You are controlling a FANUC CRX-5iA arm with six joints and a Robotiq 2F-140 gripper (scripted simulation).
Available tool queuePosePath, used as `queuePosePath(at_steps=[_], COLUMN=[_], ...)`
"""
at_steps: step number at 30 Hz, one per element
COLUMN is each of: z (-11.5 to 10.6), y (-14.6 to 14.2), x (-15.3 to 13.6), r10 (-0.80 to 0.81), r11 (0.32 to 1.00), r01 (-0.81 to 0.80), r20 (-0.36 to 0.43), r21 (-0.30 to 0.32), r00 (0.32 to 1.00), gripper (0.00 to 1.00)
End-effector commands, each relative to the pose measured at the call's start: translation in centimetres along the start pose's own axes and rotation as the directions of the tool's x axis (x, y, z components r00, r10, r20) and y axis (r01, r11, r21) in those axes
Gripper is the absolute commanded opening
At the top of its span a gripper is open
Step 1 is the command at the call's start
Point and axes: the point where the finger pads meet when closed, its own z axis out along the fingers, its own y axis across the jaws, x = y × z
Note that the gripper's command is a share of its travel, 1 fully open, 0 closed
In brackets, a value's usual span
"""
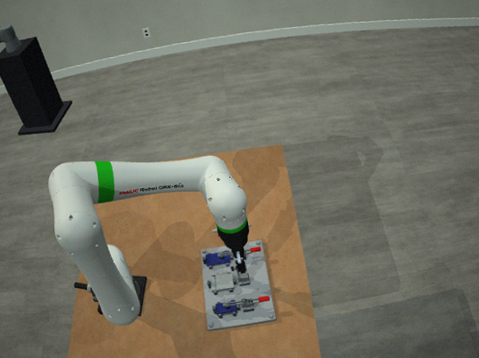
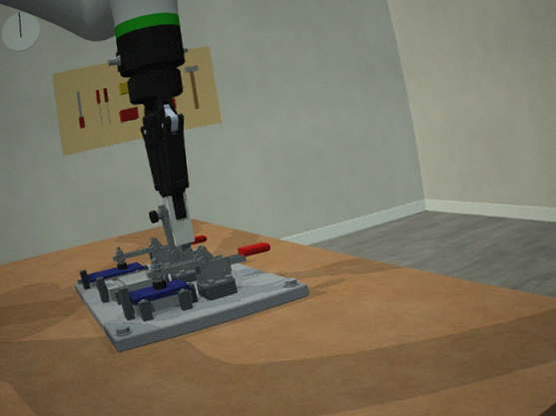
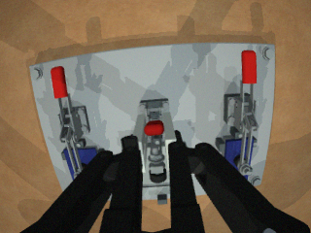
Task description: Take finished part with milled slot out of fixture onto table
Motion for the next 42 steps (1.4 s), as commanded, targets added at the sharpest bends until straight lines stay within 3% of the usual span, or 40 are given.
queuePosePath(at_steps=[1,21,22,42], z=[-0.03,-0.04,-0.04,-0.03], y=[0.00,0.00,0.00,0.00], x=[0.01,0.03,0.03,0.03], r10=[0.000,0.000,0.000,0.000], r11=[1.000,1.000,1.000,1.000], r01=[0.000,0.000,0.000,0.000], r20=[0.000,-0.001,-0.001,-0.001], r21=[0.000,0.000,0.000,0.000], r00=[1.000,1.000,1.000,1.000], gripper=[0.11,0.11,0.28,0.28])
